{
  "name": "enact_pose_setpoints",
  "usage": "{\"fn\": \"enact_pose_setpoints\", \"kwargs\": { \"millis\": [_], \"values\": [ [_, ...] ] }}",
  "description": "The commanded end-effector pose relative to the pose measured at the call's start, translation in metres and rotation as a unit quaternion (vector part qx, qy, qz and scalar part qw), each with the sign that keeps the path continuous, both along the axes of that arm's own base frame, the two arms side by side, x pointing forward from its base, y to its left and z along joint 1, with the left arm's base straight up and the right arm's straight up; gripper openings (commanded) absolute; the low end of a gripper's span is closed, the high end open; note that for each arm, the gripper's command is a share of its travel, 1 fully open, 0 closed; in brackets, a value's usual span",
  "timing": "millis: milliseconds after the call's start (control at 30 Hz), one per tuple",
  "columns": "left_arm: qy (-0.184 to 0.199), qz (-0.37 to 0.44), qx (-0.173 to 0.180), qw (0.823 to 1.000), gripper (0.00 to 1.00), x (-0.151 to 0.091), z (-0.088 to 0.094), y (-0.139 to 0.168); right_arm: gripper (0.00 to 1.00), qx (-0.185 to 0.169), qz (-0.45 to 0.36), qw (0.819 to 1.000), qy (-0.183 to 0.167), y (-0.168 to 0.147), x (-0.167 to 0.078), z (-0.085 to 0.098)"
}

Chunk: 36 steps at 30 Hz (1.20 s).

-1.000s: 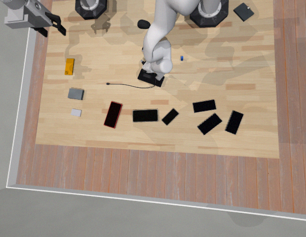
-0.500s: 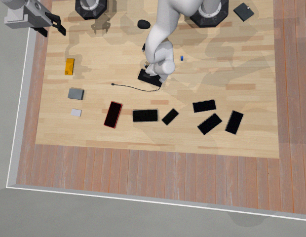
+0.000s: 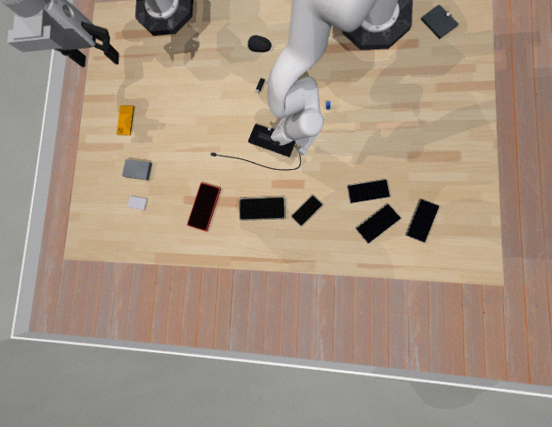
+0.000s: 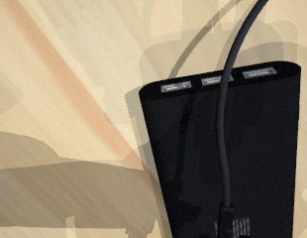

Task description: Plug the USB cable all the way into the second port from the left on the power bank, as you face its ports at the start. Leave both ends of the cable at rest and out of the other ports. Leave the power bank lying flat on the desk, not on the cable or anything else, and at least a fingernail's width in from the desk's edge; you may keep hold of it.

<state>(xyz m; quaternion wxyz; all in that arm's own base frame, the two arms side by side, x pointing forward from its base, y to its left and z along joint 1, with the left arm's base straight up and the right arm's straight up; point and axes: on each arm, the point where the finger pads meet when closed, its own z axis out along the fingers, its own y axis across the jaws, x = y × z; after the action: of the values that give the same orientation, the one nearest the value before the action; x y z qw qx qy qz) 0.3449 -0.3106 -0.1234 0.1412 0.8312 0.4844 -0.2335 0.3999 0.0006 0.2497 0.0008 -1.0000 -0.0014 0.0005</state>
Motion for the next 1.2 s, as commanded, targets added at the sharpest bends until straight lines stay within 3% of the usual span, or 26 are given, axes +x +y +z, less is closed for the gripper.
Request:
{"fn": "enact_pose_setpoints", "kwargs": {
  "millis": [0,1167],
  "values": [
    [-0.006,0.004,0.004,1.000,0.00,0.005,0.001,0.003,1.00,0.000,0.000,1.000,-0.003,0.000,0.001,0.002],
    [-0.085,0.088,0.096,0.988,0.00,0.078,-0.003,0.084,1.00,0.000,0.000,1.000,-0.003,0.000,0.001,0.002]
  ]
}}
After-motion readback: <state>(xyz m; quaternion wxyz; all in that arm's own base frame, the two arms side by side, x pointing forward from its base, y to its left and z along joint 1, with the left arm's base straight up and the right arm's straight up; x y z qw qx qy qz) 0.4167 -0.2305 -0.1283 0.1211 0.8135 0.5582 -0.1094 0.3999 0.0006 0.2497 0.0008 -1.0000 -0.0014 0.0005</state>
